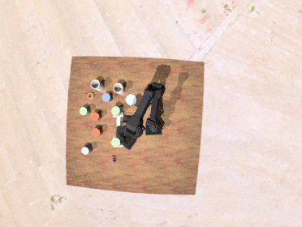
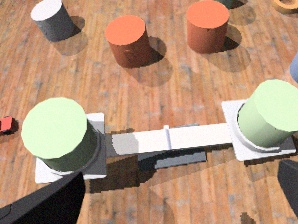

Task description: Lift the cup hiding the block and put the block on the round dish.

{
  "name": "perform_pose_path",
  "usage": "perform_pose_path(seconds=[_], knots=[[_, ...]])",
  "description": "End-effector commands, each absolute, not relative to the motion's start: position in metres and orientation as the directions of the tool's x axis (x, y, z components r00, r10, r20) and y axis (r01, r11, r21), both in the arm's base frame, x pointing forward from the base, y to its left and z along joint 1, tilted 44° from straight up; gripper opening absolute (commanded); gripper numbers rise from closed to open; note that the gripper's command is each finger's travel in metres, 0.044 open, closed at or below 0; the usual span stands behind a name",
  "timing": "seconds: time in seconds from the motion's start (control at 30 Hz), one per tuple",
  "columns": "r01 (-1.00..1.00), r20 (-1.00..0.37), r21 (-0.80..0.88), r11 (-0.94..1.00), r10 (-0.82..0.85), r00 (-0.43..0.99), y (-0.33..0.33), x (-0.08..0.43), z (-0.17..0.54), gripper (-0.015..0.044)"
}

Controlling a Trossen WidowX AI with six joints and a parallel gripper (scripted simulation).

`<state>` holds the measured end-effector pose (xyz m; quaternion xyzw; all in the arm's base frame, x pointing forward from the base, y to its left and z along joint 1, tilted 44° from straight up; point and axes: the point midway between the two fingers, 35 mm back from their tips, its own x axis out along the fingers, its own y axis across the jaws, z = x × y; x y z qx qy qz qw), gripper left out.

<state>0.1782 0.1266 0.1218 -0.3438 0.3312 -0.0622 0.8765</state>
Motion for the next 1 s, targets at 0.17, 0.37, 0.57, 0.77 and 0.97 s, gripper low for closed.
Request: perform_pose_path(seconds=[0.17,0.37,0.57,0.77,0.97], knots=[[0.026,-0.601,-0.564,0.825,-0.432,0.672,0.117,0.200,0.122,0.0440],[0.156,-0.632,-0.503,0.850,-0.485,0.605,0.109,0.216,0.124,0.0440],[0.323,-0.649,-0.424,0.846,-0.532,0.543,0.099,0.235,0.126,0.0440],[0.462,-0.664,-0.362,0.810,-0.572,0.482,0.085,0.253,0.128,0.0440],[0.578,-0.675,-0.308,0.756,-0.602,0.426,0.071,0.268,0.129,0.0440]])
